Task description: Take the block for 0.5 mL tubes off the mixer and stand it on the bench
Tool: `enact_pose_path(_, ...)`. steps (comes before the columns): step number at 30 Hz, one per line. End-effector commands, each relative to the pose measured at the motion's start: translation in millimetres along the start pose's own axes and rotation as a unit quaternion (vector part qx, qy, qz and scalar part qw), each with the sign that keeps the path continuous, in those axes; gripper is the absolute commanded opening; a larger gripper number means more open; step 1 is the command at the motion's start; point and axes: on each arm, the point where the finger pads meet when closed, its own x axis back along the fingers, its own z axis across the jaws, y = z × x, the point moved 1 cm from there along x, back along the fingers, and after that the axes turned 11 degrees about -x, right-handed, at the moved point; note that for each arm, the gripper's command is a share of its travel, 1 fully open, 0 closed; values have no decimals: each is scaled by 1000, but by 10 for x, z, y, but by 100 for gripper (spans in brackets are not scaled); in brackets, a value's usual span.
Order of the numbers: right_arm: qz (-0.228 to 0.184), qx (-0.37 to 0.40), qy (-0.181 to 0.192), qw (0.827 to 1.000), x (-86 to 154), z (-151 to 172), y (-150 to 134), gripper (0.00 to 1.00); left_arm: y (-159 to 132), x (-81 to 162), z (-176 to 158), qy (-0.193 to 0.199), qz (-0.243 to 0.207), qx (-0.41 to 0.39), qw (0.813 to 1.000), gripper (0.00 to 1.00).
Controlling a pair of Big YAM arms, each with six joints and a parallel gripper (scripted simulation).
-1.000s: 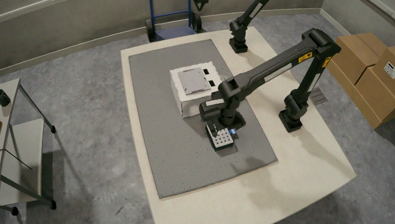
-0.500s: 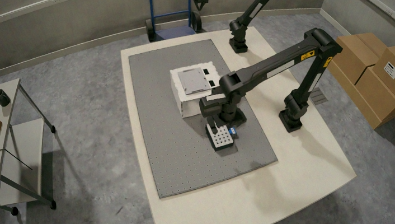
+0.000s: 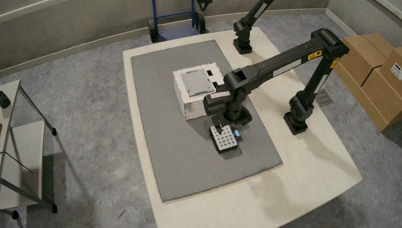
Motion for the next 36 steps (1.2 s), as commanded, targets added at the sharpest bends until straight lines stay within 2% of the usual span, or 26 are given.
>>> enact_pose_path(1,-6,-5,0,1000,73,-28,29,0,-3,362,153,32,5,1,999,100)
enact_pose_path(8,-16,-5,0,1000,150,-28,67,0,2,316,110,17,3,1,1000,100)
enact_pose_path(18,-23,-5,0,1000,199,-29,92,0,-16,651,118,37,6,2,999,100)
enact_pose_path(25,-25,-5,0,1000,218,-29,101,0,-11,576,86,18,3,1,1000,100)
enact_pose_path(36,-30,-6,0,1000,260,-30,122,0,-30,767,123,16,3,1,1000,100)
